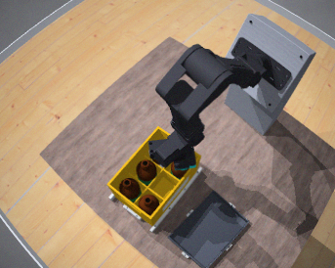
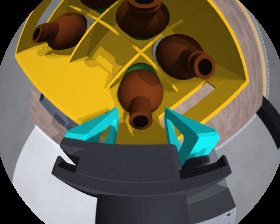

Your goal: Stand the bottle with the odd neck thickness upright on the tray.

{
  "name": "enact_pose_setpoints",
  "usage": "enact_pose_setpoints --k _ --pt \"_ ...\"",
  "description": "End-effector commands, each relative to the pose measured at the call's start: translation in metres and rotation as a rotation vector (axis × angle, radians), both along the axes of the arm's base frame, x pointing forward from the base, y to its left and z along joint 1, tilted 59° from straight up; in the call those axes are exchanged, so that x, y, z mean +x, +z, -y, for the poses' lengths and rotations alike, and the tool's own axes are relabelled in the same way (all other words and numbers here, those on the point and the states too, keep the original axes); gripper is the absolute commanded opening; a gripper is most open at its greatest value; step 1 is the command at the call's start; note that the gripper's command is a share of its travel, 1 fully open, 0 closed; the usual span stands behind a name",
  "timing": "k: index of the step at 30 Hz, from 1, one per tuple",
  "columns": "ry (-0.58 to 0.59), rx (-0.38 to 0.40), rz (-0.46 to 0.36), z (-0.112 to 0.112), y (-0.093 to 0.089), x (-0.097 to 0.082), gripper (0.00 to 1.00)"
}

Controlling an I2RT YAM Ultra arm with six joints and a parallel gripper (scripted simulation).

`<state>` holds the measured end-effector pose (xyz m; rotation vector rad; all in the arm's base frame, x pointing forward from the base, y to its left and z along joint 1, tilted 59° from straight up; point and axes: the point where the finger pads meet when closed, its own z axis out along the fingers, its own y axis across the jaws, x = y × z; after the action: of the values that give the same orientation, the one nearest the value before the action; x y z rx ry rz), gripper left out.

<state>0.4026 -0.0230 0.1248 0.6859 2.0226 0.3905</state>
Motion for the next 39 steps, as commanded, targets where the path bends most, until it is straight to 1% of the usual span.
enact_pose_setpoints --k 1,2,6,7,9,39 --pt "0.0 0.0 0.037 -0.0023 0.0124 0.0088 0.61" --pt "0.001 0.0 0.029 -0.0025 0.0092 0.0092 0.61" --pt "0.003 0.001 0.022 -0.0031 0.0076 0.0088 0.61" --pt "0.003 0.001 0.028 -0.0032 0.01 0.0088 0.61" --pt "0.004 0.002 0.018 -0.0037 0.0051 0.0056 0.61" --pt "0.004 0.002 0.017 -0.0037 0.0049 0.0057 0.61"
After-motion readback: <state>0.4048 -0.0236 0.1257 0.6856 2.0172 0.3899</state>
